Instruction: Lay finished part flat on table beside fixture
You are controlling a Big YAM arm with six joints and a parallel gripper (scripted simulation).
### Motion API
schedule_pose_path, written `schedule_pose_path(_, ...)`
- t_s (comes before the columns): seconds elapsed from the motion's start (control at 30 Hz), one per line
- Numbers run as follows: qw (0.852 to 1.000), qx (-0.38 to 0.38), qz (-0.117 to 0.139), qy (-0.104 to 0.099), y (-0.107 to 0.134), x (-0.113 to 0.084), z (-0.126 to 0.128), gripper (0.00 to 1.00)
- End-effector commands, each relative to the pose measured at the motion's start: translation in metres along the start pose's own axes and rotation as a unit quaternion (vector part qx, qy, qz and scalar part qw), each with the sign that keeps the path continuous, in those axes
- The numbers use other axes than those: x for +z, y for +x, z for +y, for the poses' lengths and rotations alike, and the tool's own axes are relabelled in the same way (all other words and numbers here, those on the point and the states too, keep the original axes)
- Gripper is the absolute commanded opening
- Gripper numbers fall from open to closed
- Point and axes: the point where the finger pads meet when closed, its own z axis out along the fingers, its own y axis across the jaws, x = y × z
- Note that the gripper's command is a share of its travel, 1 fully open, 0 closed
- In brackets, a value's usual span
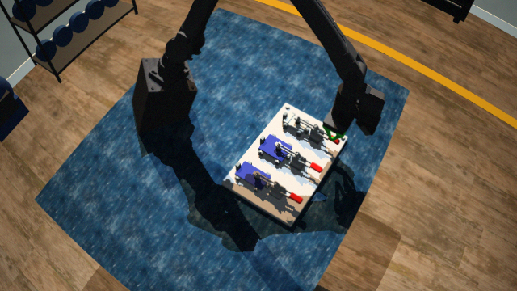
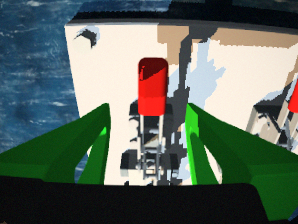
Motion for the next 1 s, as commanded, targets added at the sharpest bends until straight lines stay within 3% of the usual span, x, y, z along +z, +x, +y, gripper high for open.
schedule_pose_path(0.0, 1.000, 0.013, -0.003, 0.002, -0.002, 0.012, -0.006, 0.45)
schedule_pose_path(0.13, 1.000, 0.010, -0.006, 0.001, -0.002, 0.011, -0.002, 0.45)
schedule_pose_path(0.17, 1.000, 0.003, -0.021, -0.003, -0.007, -0.003, 0.005, 0.45)
schedule_pose_path(0.97, 1.000, 0.002, -0.023, -0.002, -0.007, -0.002, 0.006, 0.45)
